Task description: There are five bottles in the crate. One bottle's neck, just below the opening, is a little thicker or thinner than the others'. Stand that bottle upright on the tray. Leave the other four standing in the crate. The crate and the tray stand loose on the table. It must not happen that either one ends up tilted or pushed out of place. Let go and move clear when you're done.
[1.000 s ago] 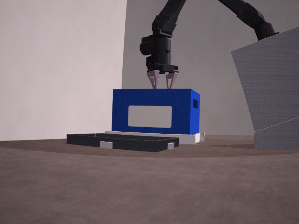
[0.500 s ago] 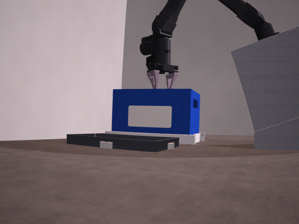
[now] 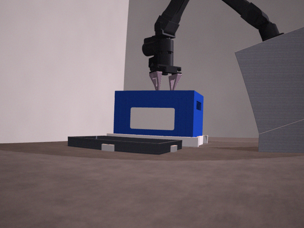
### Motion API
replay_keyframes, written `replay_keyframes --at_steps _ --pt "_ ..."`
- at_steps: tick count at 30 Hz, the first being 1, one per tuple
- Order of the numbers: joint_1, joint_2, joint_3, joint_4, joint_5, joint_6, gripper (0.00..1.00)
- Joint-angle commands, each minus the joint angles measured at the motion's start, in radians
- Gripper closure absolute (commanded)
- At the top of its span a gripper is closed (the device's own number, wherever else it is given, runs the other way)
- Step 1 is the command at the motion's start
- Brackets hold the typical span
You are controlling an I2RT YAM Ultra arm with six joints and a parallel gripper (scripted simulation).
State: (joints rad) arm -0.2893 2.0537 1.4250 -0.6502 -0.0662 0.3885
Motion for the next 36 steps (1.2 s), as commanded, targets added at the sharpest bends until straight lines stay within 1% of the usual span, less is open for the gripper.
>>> replay_keyframes --at_steps 1,10,16,23,25,28,30,33,36 --pt "-0.002 -0.02 0.03 -0.002 0.005 -0.001 0.39" --pt "-0.002 -0.016 0.03 0.001 0.005 -0.001 0.39" --pt "-0.001 0.01 0.03 0.018 0.005 0.0 0.39" --pt "0.001 -0.002 0.028 0.026 0.005 0.001 0.39" --pt "0.002 0.022 0.028 0.031 0.006 0.002 0.39" --pt "0.004 0.026 0.027 0.038 0.006 0.003 0.39" --pt "0.005 0.013 0.026 0.044 0.006 0.004 0.39" --pt "0.008 0.041 0.022 0.053 0.007 0.005 0.39" --pt "0.01 0.05 0.016 0.062 0.007 0.006 0.39"
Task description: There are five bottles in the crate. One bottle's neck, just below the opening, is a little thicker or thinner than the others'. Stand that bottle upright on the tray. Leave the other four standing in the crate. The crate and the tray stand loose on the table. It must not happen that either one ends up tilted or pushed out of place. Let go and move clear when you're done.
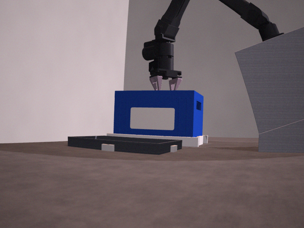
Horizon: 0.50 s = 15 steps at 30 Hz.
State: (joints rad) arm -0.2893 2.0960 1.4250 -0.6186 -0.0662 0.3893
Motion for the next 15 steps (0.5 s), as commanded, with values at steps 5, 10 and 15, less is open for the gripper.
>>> replay_keyframes --at_steps 5,10,15 --pt "0.012 -0.02 0.012 0.039 0.007 0.005 0.39" --pt "0.008 0.031 0.009 0.054 0.008 0.006 0.39" --pt "0.009 0.022 0.009 0.065 0.009 0.007 0.39"
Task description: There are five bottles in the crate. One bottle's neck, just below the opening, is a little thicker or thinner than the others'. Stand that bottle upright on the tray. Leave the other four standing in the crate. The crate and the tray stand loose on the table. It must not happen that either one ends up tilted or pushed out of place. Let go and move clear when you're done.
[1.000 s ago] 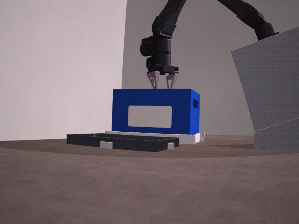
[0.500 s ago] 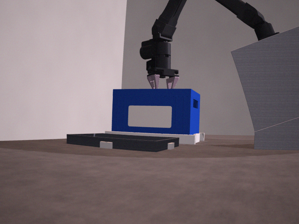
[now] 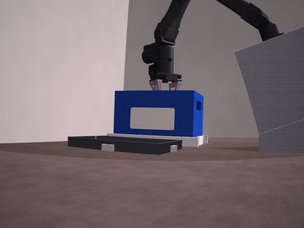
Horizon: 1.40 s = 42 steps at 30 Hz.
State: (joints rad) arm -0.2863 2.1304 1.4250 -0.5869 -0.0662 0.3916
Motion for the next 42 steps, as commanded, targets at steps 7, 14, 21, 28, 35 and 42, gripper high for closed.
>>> replay_keyframes --at_steps 7,14,21,28,35,42 --pt "0.008 -0.02 0.01 0.042 0.009 0.005 0.39" --pt "0.01 -0.009 0.011 0.048 0.009 0.005 0.39" --pt "0.01 -0.003 0.012 0.049 0.009 0.005 0.39" --pt "0.01 -0.003 0.012 0.049 0.009 0.005 0.39" --pt "0.01 -0.003 0.012 0.049 0.009 0.005 0.39" --pt "0.01 -0.003 0.012 0.049 0.009 0.005 0.39"
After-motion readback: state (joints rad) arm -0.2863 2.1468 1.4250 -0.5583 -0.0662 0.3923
